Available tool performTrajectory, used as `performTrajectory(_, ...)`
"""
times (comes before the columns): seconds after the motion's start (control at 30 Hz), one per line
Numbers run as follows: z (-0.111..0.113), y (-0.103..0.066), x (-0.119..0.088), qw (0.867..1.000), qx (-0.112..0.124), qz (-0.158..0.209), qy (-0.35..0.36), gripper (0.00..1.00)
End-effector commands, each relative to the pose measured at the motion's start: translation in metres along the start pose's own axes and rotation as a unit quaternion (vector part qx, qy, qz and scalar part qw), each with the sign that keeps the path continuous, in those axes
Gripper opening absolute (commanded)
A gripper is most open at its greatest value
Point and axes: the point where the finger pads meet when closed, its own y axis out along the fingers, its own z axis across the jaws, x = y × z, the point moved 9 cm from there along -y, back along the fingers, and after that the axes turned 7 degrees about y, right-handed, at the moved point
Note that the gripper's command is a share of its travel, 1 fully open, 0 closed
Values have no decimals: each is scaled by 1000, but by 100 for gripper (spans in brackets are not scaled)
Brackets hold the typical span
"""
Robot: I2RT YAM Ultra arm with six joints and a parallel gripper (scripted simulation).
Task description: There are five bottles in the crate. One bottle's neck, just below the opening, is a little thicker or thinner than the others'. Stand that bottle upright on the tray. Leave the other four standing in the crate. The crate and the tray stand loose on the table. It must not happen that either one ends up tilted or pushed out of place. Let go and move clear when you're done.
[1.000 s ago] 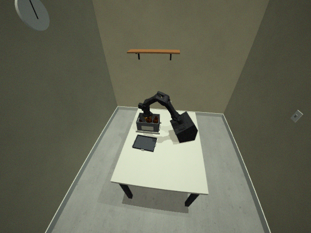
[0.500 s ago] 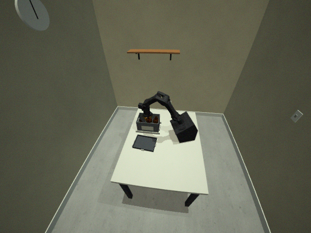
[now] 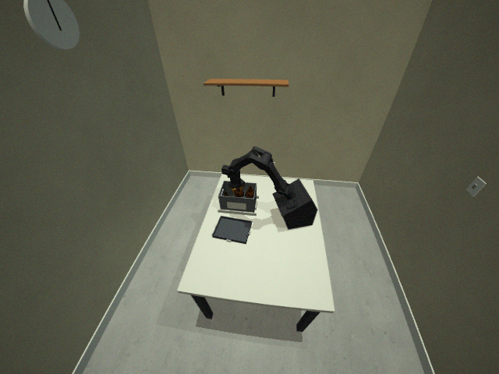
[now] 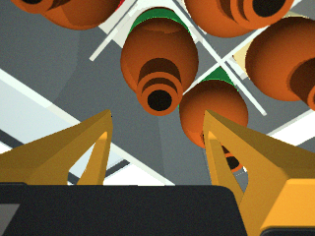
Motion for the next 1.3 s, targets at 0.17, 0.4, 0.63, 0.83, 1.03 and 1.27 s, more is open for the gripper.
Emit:
performTrajectory(0.17,-5,3,8,1000,-4,-9,3,61)
performTrajectory(0.4,-3,-1,9,1000,1,-15,1,61)
performTrajectory(0.63,-2,-5,9,1000,5,-20,-1,61)
performTrajectory(0.83,-1,-6,8,1000,5,-20,-1,61)
performTrajectory(1.03,-1,-6,8,1000,5,-20,-1,61)
performTrajectory(1.27,-1,-6,8,1000,5,-20,-1,61)
